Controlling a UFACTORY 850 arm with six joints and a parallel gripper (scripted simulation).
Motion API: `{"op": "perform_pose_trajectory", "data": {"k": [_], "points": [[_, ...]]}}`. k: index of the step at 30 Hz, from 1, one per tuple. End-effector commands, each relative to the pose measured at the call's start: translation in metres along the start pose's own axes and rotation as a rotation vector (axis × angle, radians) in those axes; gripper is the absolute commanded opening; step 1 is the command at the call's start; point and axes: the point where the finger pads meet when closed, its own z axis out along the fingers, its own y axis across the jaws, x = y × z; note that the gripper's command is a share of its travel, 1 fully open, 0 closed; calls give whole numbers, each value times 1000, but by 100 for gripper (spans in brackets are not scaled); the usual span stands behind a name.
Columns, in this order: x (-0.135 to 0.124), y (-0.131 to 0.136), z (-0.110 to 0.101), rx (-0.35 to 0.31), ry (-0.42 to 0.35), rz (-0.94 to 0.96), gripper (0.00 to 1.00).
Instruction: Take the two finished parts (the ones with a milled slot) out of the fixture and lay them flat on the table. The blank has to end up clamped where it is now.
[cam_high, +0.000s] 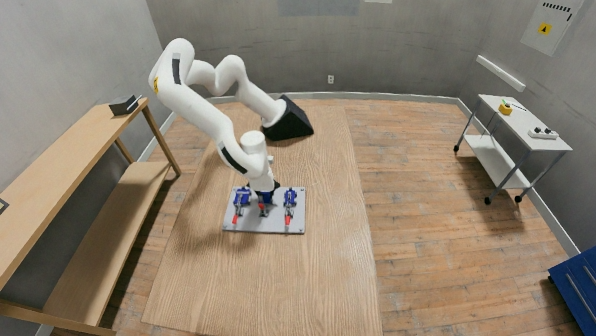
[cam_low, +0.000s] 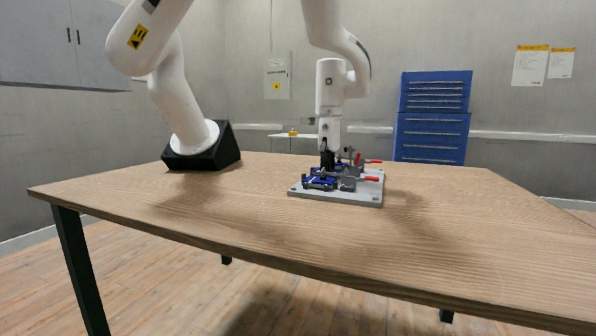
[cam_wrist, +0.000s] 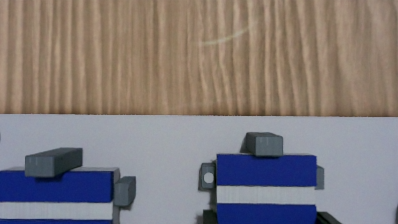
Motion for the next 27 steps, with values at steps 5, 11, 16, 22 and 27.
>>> {"op": "perform_pose_trajectory", "data": {"k": [5, 11, 16, 22, 27], "points": [[-1, 0, -9, -1, -2, 0, 0], [-1, 0, -15, -1, -2, 0, 0], [-1, 0, -19, -1, -2, 0, 0], [-1, 0, -24, -1, -2, 0, 0], [-1, 0, -27, -1, -2, 0, 0]]}}
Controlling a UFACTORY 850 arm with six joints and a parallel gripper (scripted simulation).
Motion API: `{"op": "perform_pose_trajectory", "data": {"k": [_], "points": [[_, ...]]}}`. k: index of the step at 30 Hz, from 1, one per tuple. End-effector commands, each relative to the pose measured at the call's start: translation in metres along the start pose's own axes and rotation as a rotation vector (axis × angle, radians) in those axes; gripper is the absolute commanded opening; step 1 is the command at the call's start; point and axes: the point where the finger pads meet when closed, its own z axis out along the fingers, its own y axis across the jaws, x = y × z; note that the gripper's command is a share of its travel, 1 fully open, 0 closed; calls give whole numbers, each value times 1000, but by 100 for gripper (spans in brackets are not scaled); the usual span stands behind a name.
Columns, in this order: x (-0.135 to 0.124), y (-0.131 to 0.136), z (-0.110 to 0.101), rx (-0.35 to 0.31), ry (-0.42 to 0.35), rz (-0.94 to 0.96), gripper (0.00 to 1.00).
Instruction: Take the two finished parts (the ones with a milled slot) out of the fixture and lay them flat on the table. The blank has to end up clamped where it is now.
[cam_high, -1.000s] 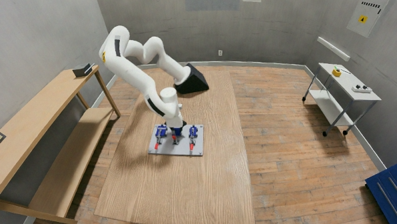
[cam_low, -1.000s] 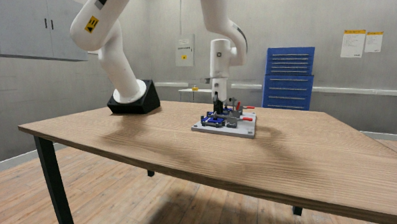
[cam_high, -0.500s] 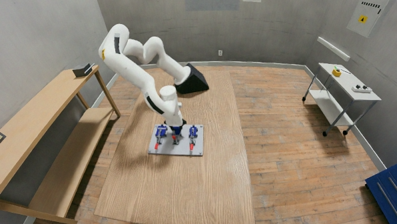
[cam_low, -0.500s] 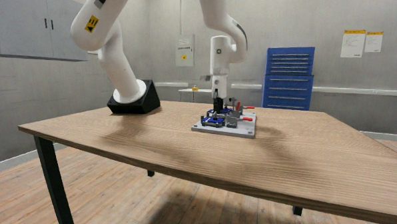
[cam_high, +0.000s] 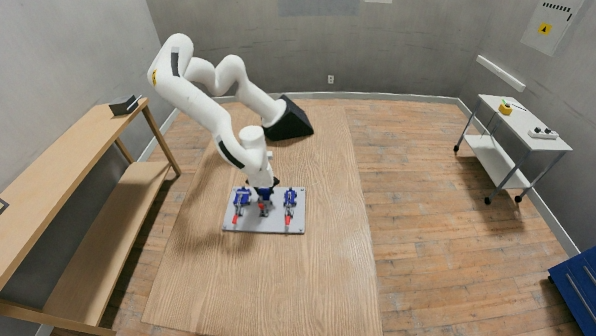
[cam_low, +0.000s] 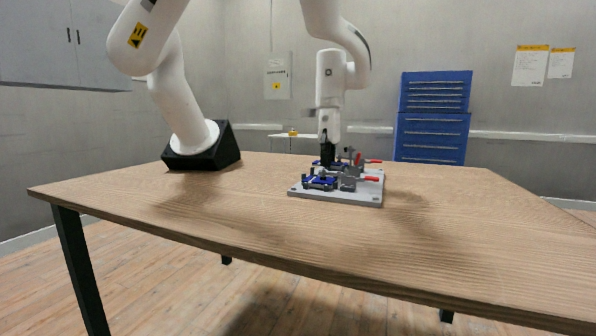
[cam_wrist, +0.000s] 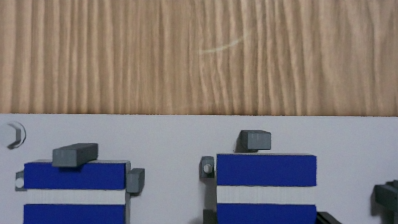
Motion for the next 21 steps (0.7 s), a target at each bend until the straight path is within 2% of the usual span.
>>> {"op": "perform_pose_trajectory", "data": {"k": [1, 21], "points": [[-1, 0, -4, -1, -1, 0, 0], [-1, 0, -6, -1, -1, 0, 0]]}}
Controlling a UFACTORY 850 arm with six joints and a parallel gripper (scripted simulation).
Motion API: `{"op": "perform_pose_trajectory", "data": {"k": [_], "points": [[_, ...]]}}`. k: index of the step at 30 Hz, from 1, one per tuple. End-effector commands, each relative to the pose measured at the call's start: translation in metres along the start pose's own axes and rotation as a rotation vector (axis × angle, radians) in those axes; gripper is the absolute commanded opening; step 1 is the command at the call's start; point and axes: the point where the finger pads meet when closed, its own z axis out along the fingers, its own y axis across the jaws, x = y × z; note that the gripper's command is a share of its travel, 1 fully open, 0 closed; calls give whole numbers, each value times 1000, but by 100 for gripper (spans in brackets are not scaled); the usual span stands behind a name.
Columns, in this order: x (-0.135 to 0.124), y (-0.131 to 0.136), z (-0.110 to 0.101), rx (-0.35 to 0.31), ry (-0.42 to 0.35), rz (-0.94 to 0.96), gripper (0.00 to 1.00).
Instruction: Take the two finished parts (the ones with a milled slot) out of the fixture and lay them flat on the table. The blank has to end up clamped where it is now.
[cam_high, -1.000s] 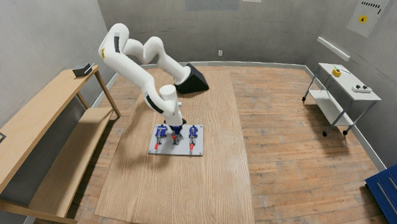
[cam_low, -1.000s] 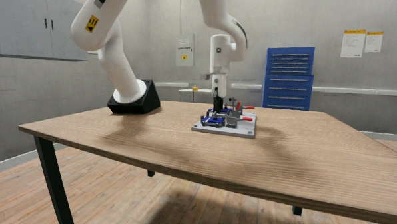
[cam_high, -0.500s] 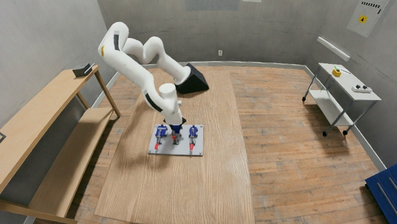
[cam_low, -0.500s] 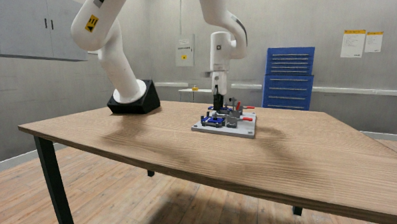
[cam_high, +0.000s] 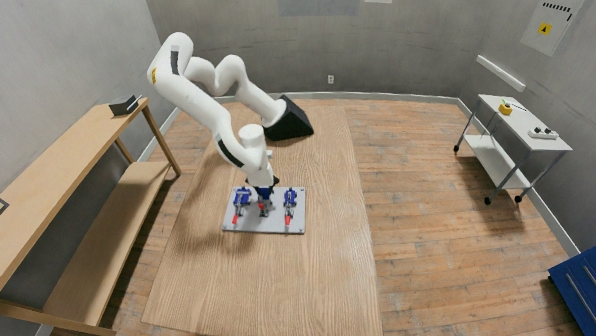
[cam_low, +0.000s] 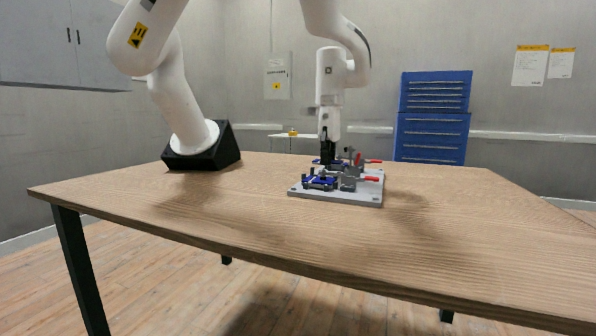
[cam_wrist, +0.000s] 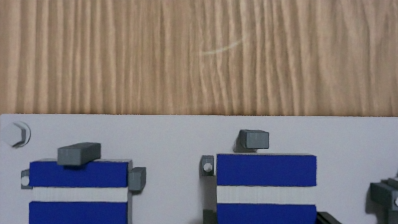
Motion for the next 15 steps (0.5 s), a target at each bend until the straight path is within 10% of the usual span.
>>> {"op": "perform_pose_trajectory", "data": {"k": [1, 15], "points": [[-1, 0, -2, -1, -2, 0, 0], [5, 0, -26, -1, -2, 0, 0]]}}
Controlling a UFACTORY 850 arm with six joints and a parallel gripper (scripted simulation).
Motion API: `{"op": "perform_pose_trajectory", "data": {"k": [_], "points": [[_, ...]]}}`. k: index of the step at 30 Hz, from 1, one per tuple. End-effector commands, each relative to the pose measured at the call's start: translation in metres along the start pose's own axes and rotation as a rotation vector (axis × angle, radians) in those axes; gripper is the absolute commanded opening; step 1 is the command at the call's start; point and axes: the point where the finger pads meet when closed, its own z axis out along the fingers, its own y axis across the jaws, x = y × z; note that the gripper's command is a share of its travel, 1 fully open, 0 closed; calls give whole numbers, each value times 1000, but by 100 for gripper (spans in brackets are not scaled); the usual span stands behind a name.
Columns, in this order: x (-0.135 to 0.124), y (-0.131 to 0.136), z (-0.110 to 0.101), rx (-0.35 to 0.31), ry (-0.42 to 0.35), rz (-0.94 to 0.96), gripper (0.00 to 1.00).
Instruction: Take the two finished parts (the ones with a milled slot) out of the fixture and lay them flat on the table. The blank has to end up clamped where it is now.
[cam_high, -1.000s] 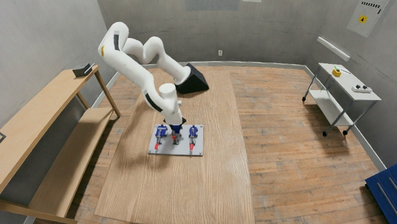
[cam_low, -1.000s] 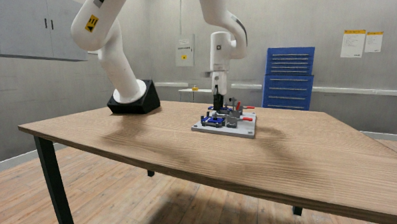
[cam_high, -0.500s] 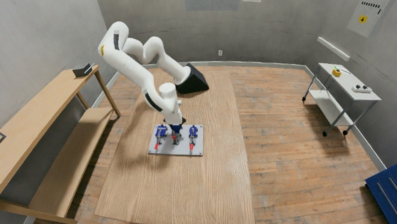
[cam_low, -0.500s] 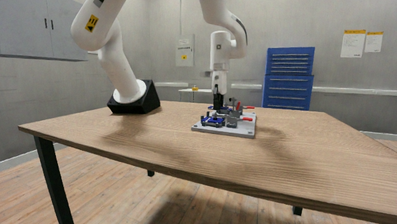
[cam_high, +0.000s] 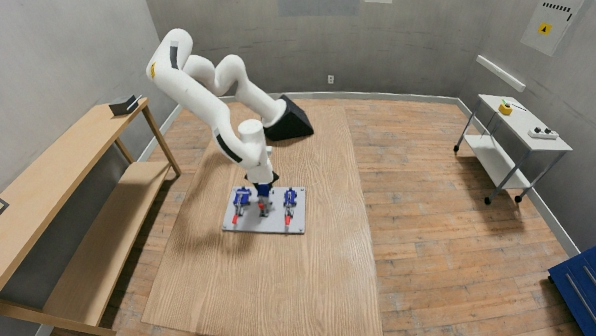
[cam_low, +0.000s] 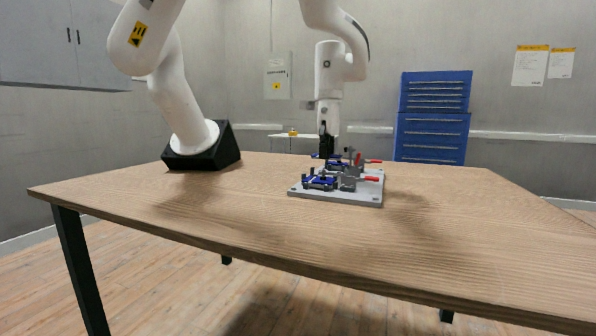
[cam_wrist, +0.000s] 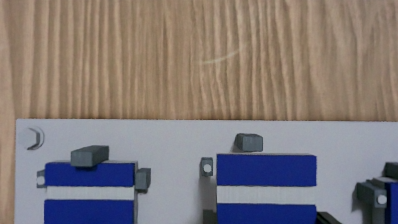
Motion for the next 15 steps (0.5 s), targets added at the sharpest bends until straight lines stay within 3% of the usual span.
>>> {"op": "perform_pose_trajectory", "data": {"k": [1, 15], "points": [[1, 0, -8, 0, -1, 0, 0], [3, 0, -17, 0, -1, 0, 0]]}}
